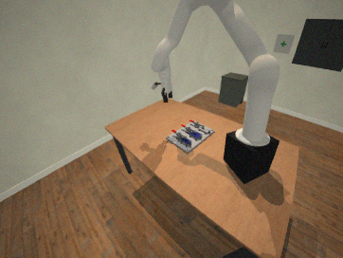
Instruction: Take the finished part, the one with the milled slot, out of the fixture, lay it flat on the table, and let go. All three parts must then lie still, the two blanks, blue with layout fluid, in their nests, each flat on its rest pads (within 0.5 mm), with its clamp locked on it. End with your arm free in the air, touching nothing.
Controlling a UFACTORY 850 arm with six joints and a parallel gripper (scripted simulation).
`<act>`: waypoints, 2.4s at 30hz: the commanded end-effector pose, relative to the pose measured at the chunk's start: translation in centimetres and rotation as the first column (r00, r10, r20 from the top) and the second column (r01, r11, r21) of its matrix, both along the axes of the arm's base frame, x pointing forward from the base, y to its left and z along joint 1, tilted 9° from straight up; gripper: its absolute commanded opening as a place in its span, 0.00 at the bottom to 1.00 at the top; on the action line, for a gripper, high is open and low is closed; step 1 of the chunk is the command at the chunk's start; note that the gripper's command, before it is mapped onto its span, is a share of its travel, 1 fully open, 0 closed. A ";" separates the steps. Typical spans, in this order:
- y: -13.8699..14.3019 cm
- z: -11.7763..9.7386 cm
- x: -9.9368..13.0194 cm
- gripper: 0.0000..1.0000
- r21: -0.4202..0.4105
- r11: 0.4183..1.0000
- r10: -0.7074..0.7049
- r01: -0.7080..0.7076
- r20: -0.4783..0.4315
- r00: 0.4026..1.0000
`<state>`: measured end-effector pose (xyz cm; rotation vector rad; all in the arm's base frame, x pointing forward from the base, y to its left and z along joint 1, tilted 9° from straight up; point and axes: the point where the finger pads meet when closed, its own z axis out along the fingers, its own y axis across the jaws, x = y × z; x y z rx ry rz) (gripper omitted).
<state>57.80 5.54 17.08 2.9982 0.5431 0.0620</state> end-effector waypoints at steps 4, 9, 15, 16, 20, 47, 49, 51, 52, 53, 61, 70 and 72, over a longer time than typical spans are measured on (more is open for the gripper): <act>4.1 -4.5 -1.9 1.00 -0.041 0.971 0.236 -0.234 0.037 0.971; 5.5 -5.9 -2.8 1.00 -0.044 0.949 0.313 -0.311 0.042 0.949; 6.6 -6.8 -3.6 1.00 -0.045 0.930 0.367 -0.365 0.045 0.929; 6.6 -6.9 -3.6 1.00 -0.045 0.930 0.367 -0.365 0.045 0.929; 6.6 -6.9 -3.6 1.00 -0.045 0.930 0.367 -0.366 0.045 0.929; 6.6 -6.9 -3.6 1.00 -0.044 0.930 0.367 -0.365 0.045 0.929; 6.6 -6.9 -3.6 1.00 -0.044 0.930 0.367 -0.365 0.045 0.929; 6.6 -6.9 -3.6 1.00 -0.044 0.930 0.367 -0.365 0.045 0.929; 6.6 -6.9 -3.6 1.00 -0.044 0.930 0.367 -0.365 0.045 0.929; 6.6 -6.9 -3.6 1.00 -0.044 0.930 0.367 -0.365 0.045 0.929; 6.6 -6.9 -3.6 1.00 -0.044 0.930 0.367 -0.365 0.045 0.929; 6.6 -6.9 -3.6 1.00 -0.044 0.930 0.367 -0.365 0.045 0.929; 6.6 -6.9 -3.6 1.00 -0.044 0.930 0.367 -0.365 0.045 0.929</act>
